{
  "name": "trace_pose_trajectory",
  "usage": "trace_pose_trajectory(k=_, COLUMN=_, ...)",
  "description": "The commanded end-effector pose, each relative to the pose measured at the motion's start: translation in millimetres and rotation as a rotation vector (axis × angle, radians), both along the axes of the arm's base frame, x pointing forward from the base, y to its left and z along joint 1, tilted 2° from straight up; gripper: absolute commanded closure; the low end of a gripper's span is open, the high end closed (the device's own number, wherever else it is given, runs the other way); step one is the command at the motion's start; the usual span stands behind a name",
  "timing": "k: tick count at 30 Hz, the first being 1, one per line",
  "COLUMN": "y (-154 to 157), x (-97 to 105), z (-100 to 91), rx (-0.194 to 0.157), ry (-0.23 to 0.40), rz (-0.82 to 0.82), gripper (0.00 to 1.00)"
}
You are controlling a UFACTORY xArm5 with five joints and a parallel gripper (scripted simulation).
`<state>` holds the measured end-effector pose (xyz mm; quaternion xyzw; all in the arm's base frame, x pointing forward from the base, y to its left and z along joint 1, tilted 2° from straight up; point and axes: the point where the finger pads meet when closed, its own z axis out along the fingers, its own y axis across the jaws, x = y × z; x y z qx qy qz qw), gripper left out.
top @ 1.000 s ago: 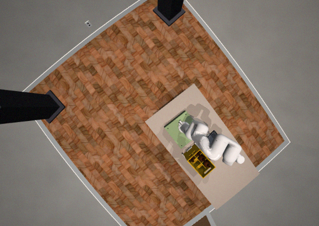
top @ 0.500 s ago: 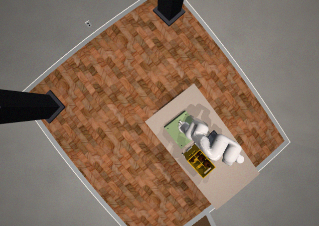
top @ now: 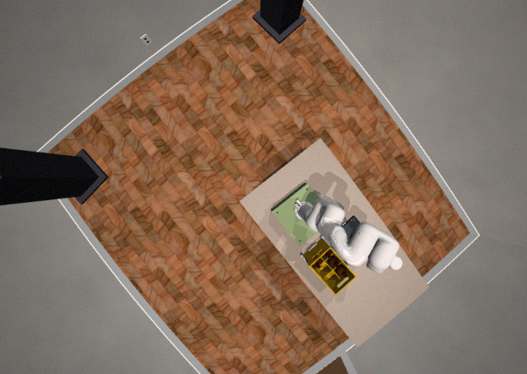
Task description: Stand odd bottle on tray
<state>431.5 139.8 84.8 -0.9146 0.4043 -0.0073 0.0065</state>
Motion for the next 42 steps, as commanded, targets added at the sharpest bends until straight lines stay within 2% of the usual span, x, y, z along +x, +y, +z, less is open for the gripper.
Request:
trace_pose_trajectory(k=1, y=0.5, x=1.4, z=0.2, rx=0.001, ry=-0.004, rz=0.0, gripper=1.0)
trace_pose_trajectory(k=40, y=0.7, x=1.6, z=-4.4, rx=0.001, ry=-0.004, rz=0.0, gripper=1.0)
trace_pose_trajectory(k=41, y=0.7, x=1.6, z=-4.4, rx=0.001, ry=-0.004, rz=0.0, gripper=0.0)
trace_pose_trajectory(k=42, y=0.7, x=1.6, z=-4.4, rx=0.001, ry=-0.004, rz=0.0, gripper=0.0)
